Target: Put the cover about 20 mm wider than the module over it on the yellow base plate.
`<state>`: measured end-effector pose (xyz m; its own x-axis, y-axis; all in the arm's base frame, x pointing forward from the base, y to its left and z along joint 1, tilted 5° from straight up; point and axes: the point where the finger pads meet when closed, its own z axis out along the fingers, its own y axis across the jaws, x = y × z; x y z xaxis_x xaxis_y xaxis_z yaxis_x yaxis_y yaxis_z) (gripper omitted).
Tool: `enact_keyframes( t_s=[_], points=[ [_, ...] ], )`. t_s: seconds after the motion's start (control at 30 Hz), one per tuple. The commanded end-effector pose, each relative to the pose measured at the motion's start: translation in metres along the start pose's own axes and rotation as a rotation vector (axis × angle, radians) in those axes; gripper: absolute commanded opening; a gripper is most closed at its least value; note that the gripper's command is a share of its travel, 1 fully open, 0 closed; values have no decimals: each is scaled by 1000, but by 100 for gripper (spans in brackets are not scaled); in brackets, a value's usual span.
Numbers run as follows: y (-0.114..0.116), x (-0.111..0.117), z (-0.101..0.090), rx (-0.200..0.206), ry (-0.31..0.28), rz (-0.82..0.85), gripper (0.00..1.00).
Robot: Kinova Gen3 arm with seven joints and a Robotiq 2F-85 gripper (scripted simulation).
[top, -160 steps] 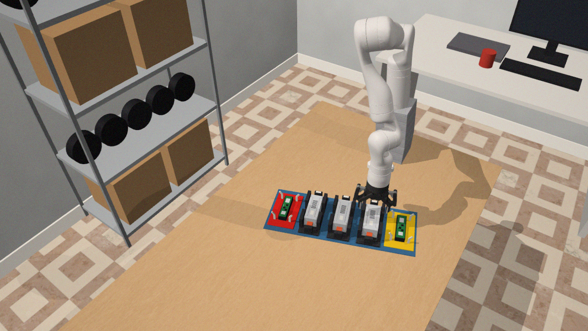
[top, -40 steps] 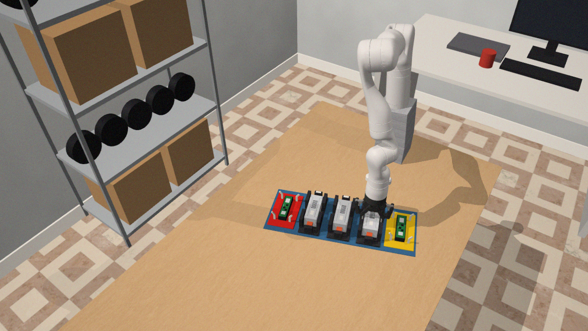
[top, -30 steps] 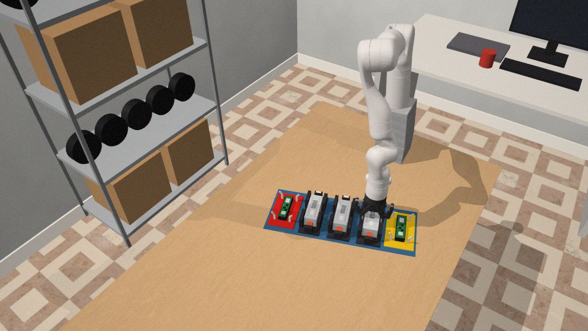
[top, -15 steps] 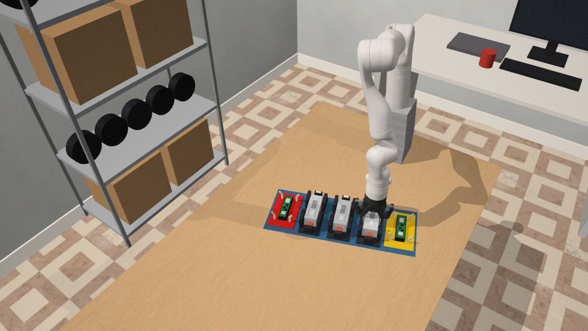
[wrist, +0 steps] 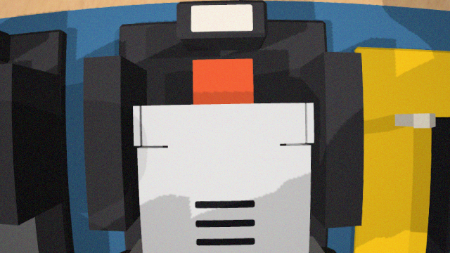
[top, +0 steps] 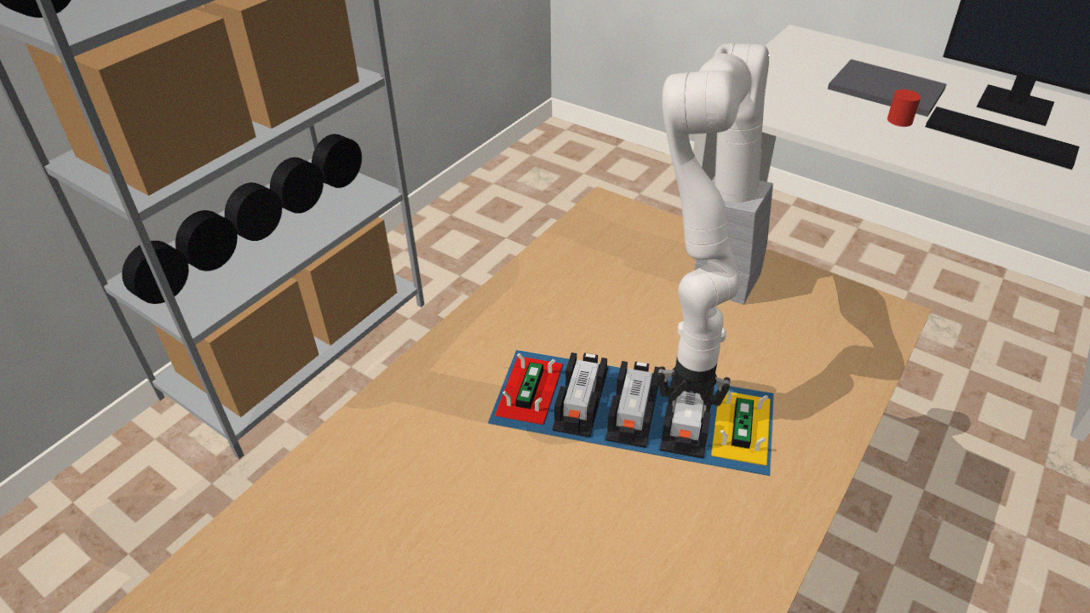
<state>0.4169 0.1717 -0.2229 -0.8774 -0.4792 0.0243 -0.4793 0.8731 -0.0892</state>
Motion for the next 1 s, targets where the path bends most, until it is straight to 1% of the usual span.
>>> enact_keyframes(
  t_s=[0.0,0.33,0.67,0.9,0.97],
  points=[
    [0,-1,-1,0,-2,0,0],
    [0,-1,-1,0,-2,0,0],
    [0,-1,-31,0,-2,0,0],
    [0,-1,-31,0,-2,0,0],
    [0,-1,-37,0,-2,0,0]
  ],
)
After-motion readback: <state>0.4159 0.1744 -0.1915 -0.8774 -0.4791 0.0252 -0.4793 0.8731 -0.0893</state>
